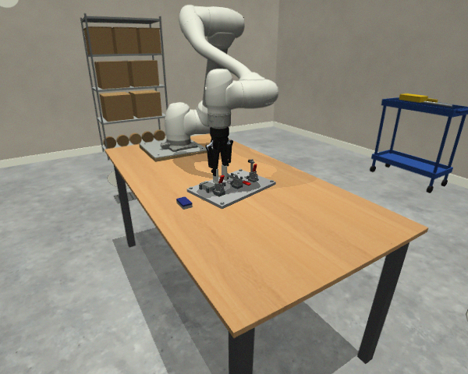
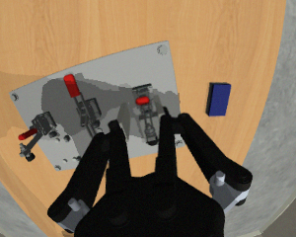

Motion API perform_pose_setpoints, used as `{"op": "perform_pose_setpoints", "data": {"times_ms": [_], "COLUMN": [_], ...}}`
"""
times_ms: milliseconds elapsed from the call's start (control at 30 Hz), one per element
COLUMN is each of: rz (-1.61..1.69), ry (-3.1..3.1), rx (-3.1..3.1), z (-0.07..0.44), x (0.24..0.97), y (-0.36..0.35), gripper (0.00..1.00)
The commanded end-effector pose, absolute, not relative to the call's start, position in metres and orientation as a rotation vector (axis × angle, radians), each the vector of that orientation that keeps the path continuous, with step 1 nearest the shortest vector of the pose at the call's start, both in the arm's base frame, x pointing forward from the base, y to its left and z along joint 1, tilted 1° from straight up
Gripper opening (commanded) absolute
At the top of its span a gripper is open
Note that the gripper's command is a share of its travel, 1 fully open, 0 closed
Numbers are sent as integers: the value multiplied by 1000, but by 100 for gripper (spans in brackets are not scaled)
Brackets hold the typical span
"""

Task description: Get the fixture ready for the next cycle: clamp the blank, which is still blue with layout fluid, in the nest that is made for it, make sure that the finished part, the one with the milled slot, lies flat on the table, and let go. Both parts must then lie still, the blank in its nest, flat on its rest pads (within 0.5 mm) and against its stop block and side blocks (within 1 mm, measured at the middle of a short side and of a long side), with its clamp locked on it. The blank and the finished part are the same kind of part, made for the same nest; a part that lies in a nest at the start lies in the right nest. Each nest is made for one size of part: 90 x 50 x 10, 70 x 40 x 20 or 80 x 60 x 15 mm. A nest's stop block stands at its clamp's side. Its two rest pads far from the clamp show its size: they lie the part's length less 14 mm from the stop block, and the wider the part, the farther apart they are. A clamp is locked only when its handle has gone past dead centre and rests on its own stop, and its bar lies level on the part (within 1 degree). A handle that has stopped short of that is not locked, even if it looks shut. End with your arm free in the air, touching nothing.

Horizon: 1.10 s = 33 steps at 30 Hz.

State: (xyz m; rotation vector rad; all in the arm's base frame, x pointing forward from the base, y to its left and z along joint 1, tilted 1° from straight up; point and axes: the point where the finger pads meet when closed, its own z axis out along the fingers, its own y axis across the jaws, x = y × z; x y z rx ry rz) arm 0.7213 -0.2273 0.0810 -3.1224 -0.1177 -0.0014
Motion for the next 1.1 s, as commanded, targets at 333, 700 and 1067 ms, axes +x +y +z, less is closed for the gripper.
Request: {"op": "perform_pose_setpoints", "data": {"times_ms": [333, 700, 1067], "rz": [-8, -8, -8], "ry": [-118, -118, -118], "rx": [-3118, -3118, -3118], "z": [126, 126, 165], "x": [722, 722, 721], "y": [-228, -228, -229], "gripper": [28, 28, 28]}}
